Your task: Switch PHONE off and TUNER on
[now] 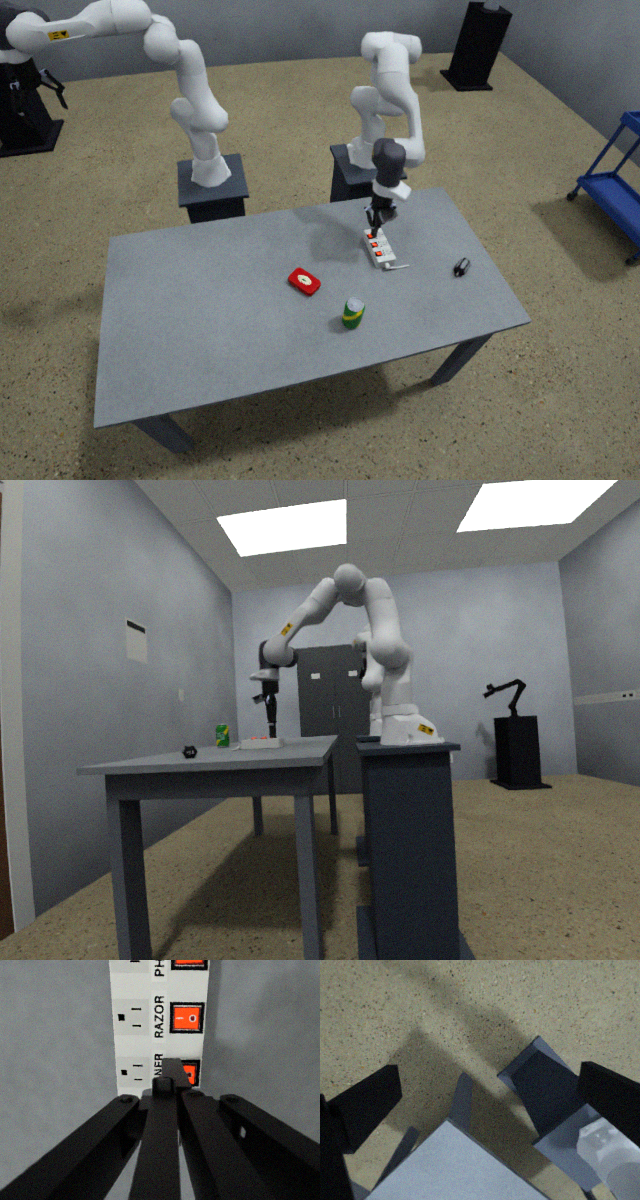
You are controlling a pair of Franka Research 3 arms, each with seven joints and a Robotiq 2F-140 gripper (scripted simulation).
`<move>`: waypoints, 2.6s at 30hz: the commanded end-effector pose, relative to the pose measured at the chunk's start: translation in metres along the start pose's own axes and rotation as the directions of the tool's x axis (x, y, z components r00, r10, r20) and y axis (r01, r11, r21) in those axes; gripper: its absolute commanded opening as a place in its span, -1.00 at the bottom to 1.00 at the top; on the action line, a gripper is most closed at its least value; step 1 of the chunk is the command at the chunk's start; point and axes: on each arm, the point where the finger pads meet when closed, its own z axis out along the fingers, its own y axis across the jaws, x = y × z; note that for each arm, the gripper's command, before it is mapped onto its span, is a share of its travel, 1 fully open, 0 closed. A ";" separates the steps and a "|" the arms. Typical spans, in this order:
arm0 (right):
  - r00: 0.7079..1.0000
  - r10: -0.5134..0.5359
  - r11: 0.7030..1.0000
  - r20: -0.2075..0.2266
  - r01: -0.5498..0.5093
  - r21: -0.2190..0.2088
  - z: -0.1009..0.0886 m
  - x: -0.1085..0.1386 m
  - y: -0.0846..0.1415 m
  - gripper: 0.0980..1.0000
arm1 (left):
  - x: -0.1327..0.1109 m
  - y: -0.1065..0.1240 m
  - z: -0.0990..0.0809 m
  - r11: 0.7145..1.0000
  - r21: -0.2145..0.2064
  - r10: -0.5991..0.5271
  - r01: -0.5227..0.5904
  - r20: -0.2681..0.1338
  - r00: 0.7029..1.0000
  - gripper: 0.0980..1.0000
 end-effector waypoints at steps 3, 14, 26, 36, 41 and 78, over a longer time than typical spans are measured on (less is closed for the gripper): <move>1.000 0.000 1.000 0.000 0.000 0.000 0.000 0.000 0.000 1.00 | 0.000 0.002 -0.003 1.000 -0.003 0.000 0.000 0.000 1.000 -1.00; 1.000 0.000 1.000 0.000 0.000 0.000 0.000 0.000 0.000 1.00 | 0.000 0.002 -0.031 1.000 -0.003 0.000 0.000 0.000 1.000 -1.00; 1.000 0.000 1.000 0.000 0.000 0.000 0.000 0.000 0.000 1.00 | 0.000 0.002 -0.058 1.000 -0.003 0.000 0.000 0.000 1.000 -1.00; 1.000 0.000 1.000 0.000 0.000 0.000 0.000 0.000 0.000 1.00 | 0.000 0.002 -0.059 1.000 -0.003 0.000 0.000 0.000 1.000 -1.00; 1.000 0.000 1.000 0.000 0.000 0.000 0.000 0.000 0.000 1.00 | 0.016 0.005 -0.060 1.000 -0.002 -0.002 0.002 0.000 1.000 -1.00; 1.000 0.000 1.000 0.000 0.000 0.000 0.000 0.000 0.000 1.00 | 0.092 0.023 -0.059 1.000 -0.003 0.000 0.000 0.000 1.000 -1.00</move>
